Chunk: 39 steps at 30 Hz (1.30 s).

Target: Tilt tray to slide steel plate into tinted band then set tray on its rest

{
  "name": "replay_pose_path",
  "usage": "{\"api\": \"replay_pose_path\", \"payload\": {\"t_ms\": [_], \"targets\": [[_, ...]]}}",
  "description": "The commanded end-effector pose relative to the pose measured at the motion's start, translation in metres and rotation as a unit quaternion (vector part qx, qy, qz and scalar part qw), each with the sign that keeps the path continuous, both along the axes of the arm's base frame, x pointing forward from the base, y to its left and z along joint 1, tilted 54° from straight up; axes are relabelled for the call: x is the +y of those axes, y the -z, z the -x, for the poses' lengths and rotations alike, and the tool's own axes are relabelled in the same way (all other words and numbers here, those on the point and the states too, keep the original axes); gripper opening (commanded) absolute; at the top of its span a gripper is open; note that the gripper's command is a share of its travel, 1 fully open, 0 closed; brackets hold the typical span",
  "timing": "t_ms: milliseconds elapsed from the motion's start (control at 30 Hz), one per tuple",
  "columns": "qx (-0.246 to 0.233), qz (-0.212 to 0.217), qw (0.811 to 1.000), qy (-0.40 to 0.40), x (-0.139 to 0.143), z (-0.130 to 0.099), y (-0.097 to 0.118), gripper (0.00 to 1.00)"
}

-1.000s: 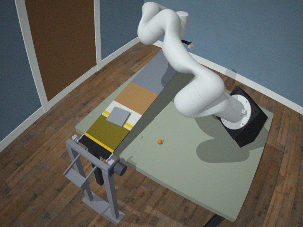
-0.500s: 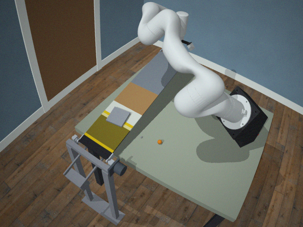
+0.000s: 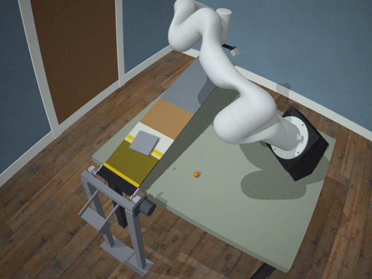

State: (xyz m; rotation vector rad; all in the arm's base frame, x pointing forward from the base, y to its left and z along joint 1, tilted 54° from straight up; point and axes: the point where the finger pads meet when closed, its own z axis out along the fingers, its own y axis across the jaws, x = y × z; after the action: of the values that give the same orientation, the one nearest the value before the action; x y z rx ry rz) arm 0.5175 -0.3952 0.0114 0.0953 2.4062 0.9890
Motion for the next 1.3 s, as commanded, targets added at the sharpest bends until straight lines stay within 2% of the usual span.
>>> {"api": "replay_pose_path", "payload": {"t_ms": [0, 733, 800, 900, 933, 1000, 1100, 1267], "targets": [[0.0, 0.0, 1.0, 0.0, 0.016, -0.018, 0.025, 0.0], [0.0, 0.0, 1.0, 0.0, 0.015, -0.018, 0.024, 0.0], [0.0, 0.0, 1.0, 0.0, 0.008, -0.01, 0.013, 0.0], [0.0, 0.0, 1.0, 0.0, -0.011, 0.012, -0.017, 0.0], [0.0, 0.0, 1.0, 0.0, -0.013, 0.014, -0.02, 0.0], [0.0, 0.0, 1.0, 0.0, -0.006, 0.006, -0.009, 0.0], [0.0, 0.0, 1.0, 0.0, 0.013, -0.015, 0.02, 0.0], [0.0, 0.0, 1.0, 0.0, 0.015, -0.017, 0.023, 0.0]]}}
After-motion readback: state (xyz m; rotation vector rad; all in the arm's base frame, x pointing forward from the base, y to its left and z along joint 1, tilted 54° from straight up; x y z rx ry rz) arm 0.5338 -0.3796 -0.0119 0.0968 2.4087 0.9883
